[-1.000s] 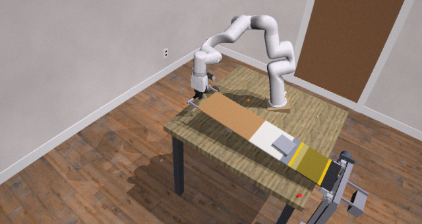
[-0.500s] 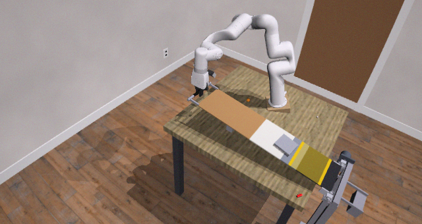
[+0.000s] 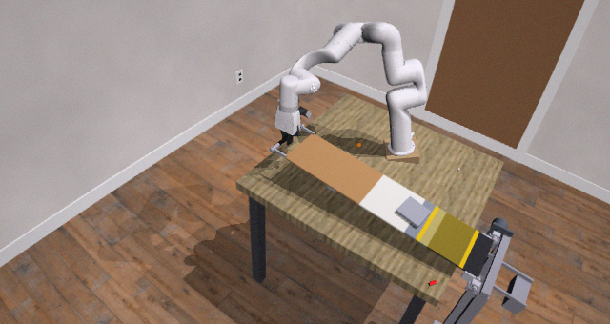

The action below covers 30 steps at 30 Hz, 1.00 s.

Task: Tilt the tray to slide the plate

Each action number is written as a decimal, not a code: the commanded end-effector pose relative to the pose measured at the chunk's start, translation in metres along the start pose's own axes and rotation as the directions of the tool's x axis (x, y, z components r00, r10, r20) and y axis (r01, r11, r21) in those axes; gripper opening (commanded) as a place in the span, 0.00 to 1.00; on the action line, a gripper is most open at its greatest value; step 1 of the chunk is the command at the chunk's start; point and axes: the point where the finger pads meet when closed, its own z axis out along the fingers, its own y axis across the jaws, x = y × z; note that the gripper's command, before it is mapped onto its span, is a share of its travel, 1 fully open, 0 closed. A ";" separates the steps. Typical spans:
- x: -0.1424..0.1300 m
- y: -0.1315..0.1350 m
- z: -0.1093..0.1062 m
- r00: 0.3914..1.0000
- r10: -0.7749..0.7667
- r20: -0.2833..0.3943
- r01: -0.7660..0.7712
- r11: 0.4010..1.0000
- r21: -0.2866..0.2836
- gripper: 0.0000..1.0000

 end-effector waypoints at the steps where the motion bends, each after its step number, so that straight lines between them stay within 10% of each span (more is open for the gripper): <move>1: -0.001 -0.001 0.001 1.000 0.000 0.001 0.000 1.000 0.001 0.00; 21: -0.001 -0.001 -0.001 1.000 0.000 0.001 0.000 1.000 0.001 0.00; 27: -0.001 0.011 -0.080 1.000 0.000 0.001 0.000 1.000 0.001 0.00; 30: -0.001 0.005 -0.042 1.000 0.000 0.001 0.000 1.000 0.001 0.00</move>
